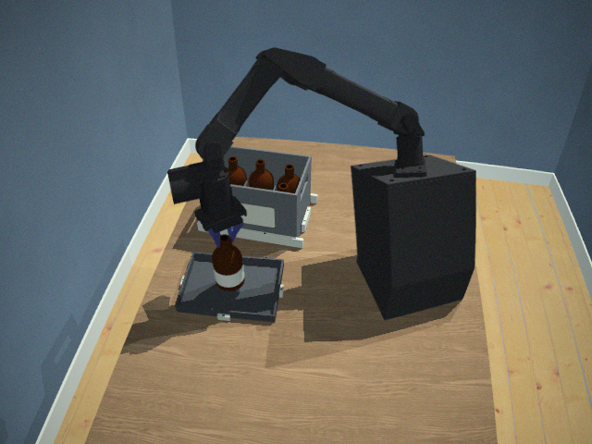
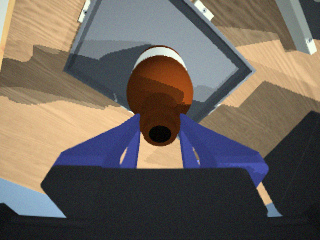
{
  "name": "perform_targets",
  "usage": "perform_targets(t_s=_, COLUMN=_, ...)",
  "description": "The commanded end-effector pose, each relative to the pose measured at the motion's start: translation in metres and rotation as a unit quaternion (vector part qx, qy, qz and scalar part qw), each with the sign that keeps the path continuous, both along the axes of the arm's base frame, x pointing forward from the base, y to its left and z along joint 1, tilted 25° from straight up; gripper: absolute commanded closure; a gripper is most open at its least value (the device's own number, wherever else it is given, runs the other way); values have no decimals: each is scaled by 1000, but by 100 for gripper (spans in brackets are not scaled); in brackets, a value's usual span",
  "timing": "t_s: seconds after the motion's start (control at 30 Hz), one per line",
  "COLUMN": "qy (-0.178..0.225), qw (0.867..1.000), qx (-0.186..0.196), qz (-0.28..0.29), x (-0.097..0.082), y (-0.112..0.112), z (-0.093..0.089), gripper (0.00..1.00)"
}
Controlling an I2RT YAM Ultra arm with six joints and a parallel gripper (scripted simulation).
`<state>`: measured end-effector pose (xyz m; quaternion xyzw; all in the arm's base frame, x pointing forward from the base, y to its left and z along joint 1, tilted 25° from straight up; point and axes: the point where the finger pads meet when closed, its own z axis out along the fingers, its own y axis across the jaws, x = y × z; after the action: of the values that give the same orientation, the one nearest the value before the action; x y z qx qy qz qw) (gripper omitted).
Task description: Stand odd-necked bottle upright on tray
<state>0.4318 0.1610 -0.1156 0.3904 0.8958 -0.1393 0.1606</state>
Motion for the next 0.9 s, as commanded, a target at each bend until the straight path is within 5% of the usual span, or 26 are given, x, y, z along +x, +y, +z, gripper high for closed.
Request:
perform_targets(t_s=0.0, qy=-12, qw=1000, qx=2, qz=12, x=2, y=9, z=7, gripper=100)
perform_targets(t_s=0.53, qy=-13, qw=1000, qx=2, qz=12, x=5, y=7, z=2, gripper=100)
perform_targets(t_s=0.63, qy=-26, qw=1000, qx=10, qz=12, x=12, y=12, z=12, gripper=100)
perform_targets(t_s=0.87, qy=-15, qw=1000, qx=4, qz=11, x=7, y=6, z=-1, gripper=100)
